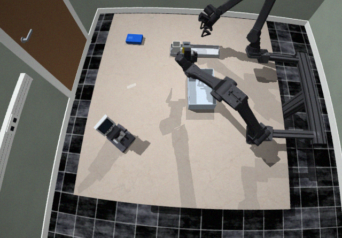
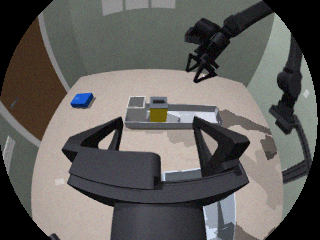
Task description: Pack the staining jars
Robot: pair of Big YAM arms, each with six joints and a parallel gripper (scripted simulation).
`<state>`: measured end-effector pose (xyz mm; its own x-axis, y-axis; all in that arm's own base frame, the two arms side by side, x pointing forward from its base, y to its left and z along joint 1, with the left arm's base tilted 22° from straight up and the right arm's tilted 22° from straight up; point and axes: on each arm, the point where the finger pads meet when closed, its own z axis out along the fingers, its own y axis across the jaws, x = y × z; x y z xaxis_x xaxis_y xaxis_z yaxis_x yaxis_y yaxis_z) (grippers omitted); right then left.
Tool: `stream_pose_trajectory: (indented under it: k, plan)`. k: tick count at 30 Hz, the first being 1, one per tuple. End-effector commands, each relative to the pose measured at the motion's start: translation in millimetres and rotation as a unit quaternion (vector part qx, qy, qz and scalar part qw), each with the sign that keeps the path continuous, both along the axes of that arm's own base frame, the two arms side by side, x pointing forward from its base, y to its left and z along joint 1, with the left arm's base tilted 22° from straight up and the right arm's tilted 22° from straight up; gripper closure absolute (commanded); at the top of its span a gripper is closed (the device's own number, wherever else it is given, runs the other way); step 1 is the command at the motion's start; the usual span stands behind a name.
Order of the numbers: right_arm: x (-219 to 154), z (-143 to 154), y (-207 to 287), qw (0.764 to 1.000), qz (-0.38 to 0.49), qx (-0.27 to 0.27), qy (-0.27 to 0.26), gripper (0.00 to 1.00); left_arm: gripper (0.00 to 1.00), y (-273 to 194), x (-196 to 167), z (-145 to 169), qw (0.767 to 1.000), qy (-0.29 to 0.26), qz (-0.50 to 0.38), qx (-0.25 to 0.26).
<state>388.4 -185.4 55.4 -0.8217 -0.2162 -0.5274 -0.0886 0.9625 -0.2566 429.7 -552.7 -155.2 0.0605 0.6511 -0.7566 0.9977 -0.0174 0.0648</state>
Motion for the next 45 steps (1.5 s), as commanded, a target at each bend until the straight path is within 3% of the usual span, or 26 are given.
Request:
stream_pose_trajectory:
  k: [1, 15, 19, 20, 21, 40, 45]
  plan:
    - [51, -5, 20, 0.996, -0.068, 0.001, -0.054, 0.00, 0.00, -16, 5, 52, 0.998, -0.013, -0.018, -0.059]
    - [119, -21, 62, 0.984, -0.136, -0.036, -0.105, 0.00, 0.00, -13, 6, 60, 0.997, -0.005, -0.016, -0.079]
    - [122, -30, 65, 0.988, -0.132, -0.053, -0.064, 0.00, 0.00, -20, 18, 53, 0.997, -0.022, -0.049, -0.064]
    - [122, -32, 65, 0.989, -0.130, -0.056, -0.052, 0.11, 0.00, -20, 20, 43, 0.997, -0.017, -0.058, -0.056]
    - [123, -33, 64, 0.989, -0.128, -0.058, -0.037, 0.14, 0.00, -19, 22, 33, 0.997, -0.012, -0.067, -0.048]
    - [125, -55, 41, 0.970, -0.108, -0.074, 0.207, 0.14, 0.00, -31, 59, 31, 0.990, 0.039, -0.135, -0.031]
    - [127, -59, 37, 0.965, -0.110, -0.074, 0.225, 0.14, 0.00, -34, 57, 30, 0.989, 0.042, -0.135, -0.031]
